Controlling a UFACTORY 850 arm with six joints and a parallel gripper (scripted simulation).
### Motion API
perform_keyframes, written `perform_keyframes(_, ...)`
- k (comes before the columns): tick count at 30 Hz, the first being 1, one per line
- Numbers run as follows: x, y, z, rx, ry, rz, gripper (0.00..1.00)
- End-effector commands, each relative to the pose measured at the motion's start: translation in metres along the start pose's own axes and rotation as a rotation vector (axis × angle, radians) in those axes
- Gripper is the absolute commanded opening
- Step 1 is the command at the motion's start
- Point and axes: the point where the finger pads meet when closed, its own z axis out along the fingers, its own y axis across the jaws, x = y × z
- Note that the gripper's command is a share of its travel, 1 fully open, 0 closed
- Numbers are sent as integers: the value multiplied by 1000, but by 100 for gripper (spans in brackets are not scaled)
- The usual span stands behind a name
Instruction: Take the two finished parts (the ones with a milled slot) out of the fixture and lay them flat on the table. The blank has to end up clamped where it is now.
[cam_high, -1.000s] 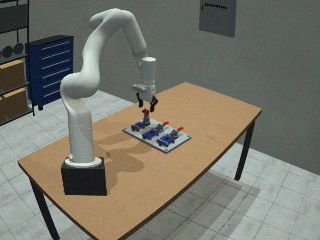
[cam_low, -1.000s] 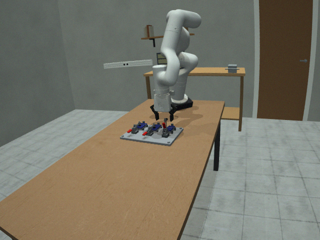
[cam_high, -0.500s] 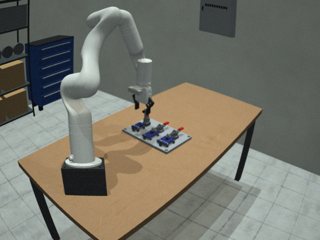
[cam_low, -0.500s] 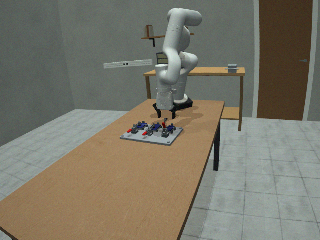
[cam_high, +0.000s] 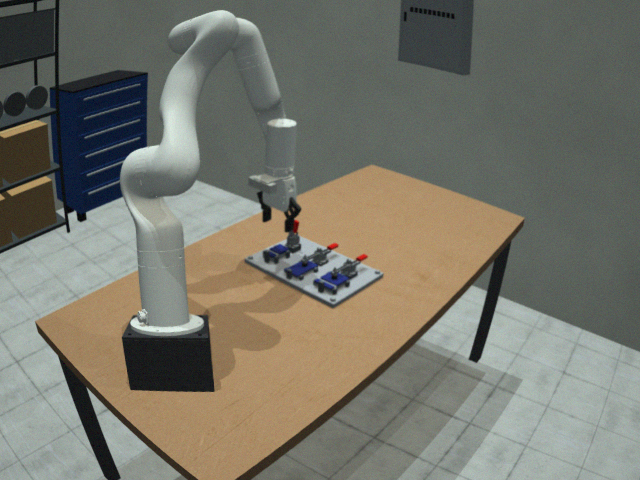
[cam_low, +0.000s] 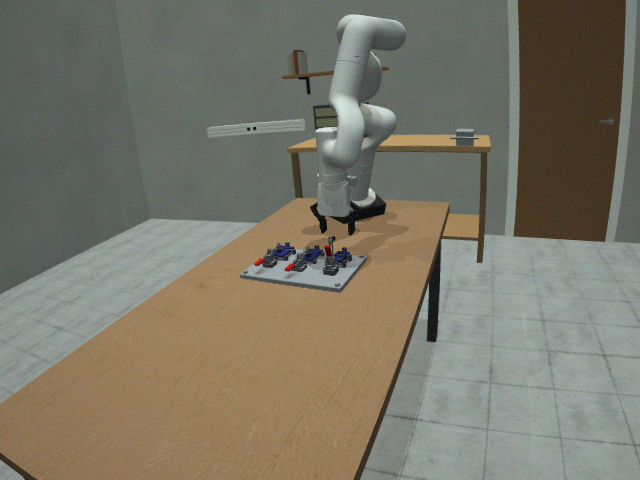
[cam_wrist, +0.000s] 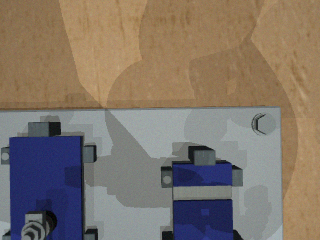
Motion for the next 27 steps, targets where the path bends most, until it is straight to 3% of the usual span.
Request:
perform_keyframes(1,3,0,-1,-1,-3,0,100)
perform_keyframes(19,3,0,9,-1,-3,0,100)
perform_keyframes(27,3,0,29,-1,-3,0,100)
